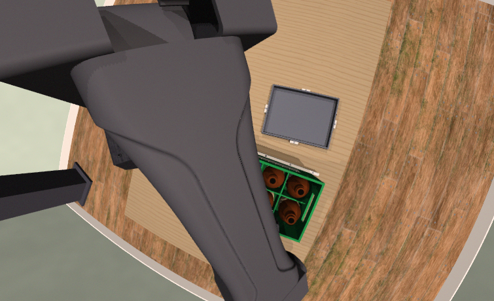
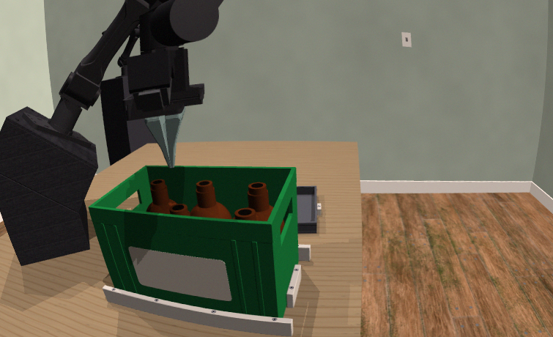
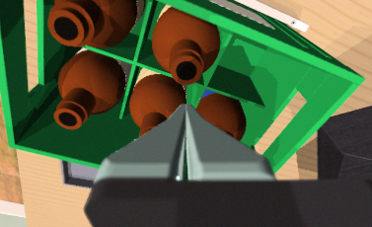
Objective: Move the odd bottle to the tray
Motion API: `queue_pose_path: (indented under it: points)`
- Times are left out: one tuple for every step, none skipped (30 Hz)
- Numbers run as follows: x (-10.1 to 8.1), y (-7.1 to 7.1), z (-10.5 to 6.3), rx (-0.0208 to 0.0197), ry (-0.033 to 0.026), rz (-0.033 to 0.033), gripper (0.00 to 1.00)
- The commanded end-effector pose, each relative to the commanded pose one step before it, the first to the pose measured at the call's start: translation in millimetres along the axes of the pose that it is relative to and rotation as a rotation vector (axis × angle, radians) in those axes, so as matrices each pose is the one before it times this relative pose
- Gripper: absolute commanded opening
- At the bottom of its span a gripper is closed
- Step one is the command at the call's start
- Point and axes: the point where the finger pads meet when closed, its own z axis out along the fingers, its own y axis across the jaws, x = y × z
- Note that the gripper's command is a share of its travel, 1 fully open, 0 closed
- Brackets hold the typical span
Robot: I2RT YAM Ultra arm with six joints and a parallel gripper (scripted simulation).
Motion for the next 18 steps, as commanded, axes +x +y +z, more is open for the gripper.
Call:
queue_pose_path:
  points:
    - [-1.4,-1.3,-11.08,-0.01078,-0.03138,-0.1595,0.0]
    - [0.0,0.0,0.0,0.0,0.0,0.0,0.0]
    - [0.0,0.0,0.0,0.0,0.0,0.0,0.0]
    - [-5.34,7.6,-6.55,-0.00718,-0.01992,-0.06423,0.0]
    - [-1.47,1.86,-1.65,-0.00168,-0.00512,-0.01635,0.0]
    - [-0.14,0.17,0.02,-0.00086,-0.00069,-0.02406,0.0]
    - [-0.13,0.16,0.02,-0.00079,-0.00066,-0.02234,0.0]
    - [-0.04,0.05,0.01,-0.00026,-0.00022,-0.00737,0.0]
    - [-0.21,0.08,0.03,-0.00029,-0.00117,-0.03561,0.0]
    - [-0.06,0.02,0.01,-0.00007,-0.00032,-0.00959,0.0]
    - [-0.21,0.06,0.03,-0.00022,-0.00112,-0.03296,0.0]
    - [-0.02,0.01,0.0,-0.00002,-0.00013,-0.00375,0.0]
    - [-0.13,0.04,0.03,-0.00012,-0.00077,-0.02816,0.0]
    - [0.02,0.01,0.02,-0.00001,-0.00012,-0.01992,0.0]
    - [0.09,-0.01,0.01,0.00003,0.00021,-0.01271,0.0]
    - [0.07,0.0,0.01,0.00002,0.00018,-0.00692,0.0]
    - [0.0,0.0,0.0,-0.00001,-0.00003,-0.00279,0.0]
    - [0.0,0.0,0.0,-0.00001,-0.00001,-0.00043,0.0]
